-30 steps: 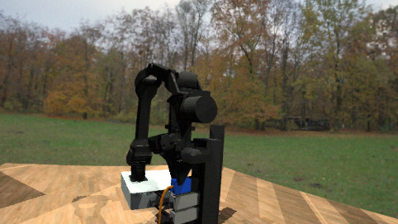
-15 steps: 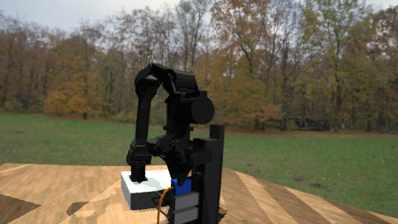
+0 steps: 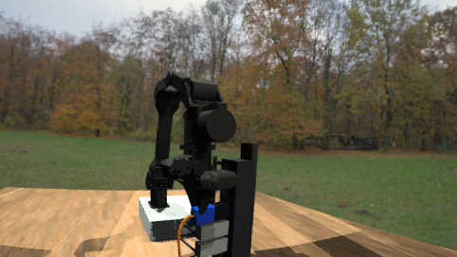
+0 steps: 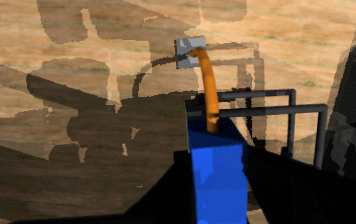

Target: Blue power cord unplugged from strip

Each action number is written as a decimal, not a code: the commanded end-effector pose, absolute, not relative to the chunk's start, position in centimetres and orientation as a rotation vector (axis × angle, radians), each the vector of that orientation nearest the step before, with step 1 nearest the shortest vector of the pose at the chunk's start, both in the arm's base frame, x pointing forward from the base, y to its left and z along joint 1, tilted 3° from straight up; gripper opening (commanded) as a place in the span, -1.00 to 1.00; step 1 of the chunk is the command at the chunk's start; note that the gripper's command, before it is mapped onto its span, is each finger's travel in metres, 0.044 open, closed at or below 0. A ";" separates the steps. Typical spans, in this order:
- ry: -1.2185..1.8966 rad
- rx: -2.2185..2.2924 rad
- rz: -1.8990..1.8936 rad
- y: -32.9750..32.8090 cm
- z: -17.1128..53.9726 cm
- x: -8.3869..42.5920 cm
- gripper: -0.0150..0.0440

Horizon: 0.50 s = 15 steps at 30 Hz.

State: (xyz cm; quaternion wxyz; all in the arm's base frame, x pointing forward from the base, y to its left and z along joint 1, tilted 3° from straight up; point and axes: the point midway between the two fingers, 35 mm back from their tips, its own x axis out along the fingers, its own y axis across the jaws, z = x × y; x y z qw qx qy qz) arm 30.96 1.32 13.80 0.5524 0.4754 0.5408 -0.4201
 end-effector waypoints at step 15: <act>1.212 1.113 -1.052 -1.1 13.9 31.0 0.58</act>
